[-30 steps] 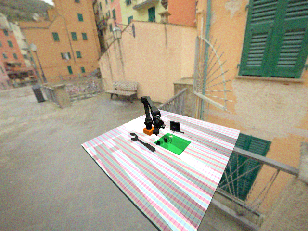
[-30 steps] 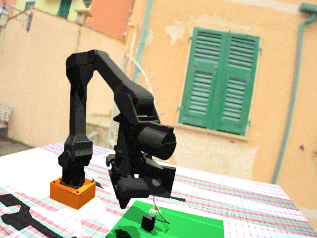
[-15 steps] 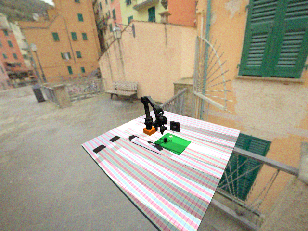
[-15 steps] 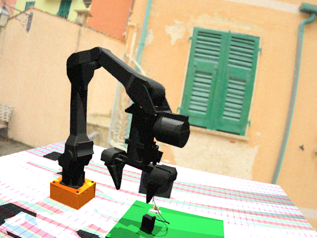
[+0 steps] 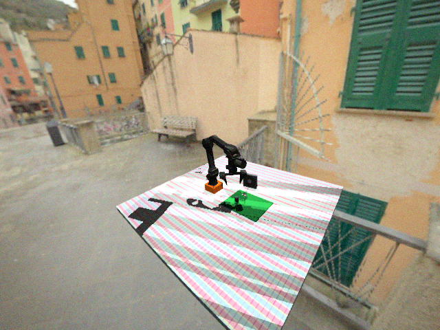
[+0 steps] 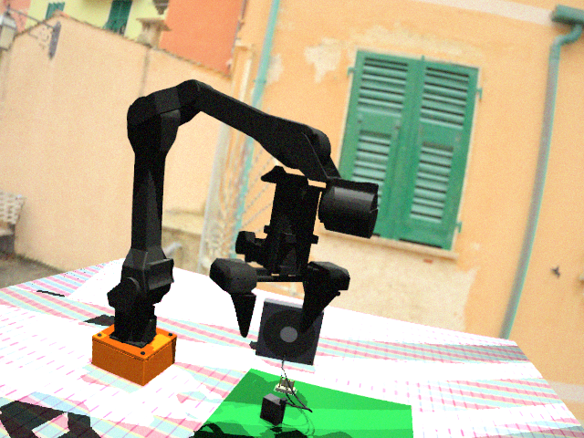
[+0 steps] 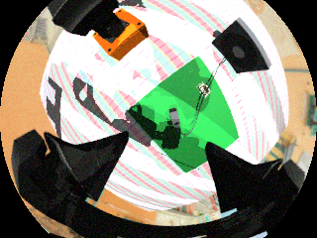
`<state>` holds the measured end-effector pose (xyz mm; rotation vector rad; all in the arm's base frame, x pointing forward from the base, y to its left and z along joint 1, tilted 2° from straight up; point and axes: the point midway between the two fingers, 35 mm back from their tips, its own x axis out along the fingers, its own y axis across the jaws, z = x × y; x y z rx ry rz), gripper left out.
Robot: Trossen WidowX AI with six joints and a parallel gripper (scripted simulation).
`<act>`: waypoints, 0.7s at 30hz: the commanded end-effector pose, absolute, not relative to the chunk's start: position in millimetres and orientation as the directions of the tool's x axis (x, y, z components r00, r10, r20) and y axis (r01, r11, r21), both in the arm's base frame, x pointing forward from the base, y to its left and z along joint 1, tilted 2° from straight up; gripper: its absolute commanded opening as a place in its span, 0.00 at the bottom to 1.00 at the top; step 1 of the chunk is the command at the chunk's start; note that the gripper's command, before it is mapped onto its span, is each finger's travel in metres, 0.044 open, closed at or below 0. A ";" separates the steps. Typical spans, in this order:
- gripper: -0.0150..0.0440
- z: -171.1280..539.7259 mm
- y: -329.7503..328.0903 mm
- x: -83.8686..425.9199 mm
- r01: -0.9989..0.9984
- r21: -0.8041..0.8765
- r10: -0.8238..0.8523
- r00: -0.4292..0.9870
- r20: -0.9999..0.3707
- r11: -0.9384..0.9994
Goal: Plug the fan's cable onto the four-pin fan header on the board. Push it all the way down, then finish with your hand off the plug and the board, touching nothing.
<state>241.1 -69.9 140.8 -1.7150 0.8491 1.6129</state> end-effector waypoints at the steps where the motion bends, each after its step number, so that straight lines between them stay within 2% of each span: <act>1: 1.00 155.2 -58.1 252.5 -0.495 0.020 -0.045 0.040 -0.998 -0.869; 12: 1.00 152.9 -58.3 253.0 -0.495 0.020 -0.045 0.040 -0.998 -0.869; 21: 1.00 62.6 -62.6 257.3 -0.495 0.020 -0.045 0.039 -0.998 -0.869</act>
